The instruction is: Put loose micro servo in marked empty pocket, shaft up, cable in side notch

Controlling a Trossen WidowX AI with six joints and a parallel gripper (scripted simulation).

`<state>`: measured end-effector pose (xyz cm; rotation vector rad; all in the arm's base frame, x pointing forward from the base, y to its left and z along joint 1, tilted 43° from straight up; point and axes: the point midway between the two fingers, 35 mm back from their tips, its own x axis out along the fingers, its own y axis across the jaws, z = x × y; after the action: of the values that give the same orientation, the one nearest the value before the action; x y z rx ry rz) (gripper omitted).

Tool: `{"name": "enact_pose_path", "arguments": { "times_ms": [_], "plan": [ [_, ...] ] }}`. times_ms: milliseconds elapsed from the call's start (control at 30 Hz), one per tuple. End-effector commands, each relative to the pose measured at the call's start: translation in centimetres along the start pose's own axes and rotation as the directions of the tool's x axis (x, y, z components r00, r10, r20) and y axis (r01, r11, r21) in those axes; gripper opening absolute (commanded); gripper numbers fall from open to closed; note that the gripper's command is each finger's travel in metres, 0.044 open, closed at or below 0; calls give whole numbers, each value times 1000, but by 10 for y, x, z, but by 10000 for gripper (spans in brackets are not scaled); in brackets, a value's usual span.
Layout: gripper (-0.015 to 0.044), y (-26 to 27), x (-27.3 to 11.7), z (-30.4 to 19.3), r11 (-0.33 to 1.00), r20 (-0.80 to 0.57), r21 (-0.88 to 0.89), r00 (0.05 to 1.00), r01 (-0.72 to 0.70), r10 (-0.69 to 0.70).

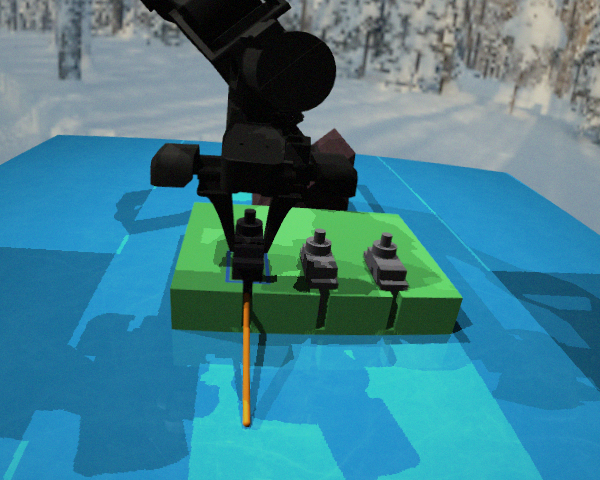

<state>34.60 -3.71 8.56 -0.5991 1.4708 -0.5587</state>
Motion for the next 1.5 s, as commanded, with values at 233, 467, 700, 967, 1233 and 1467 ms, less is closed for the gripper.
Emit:
{"name": "enact_pose_path", "arguments": {
  "times_ms": [233,467,700,967,1233,1467],
  "plan": [
    [0,0,11,0,1000,2,-8,1000,4,-4],
    [0,0,18,0,1000,2,-8,1000,4,-4],
    [105,0,18,0,1000,2,-8,1000,4,-4],
    [187,1,4,0,1000,2,-8,1000,3,-3],
    [214,2,-15,-4,1000,8,-16,1000,4,-4],
    [398,5,-63,-71,1000,1,-16,1000,-5,5]
  ]
}}
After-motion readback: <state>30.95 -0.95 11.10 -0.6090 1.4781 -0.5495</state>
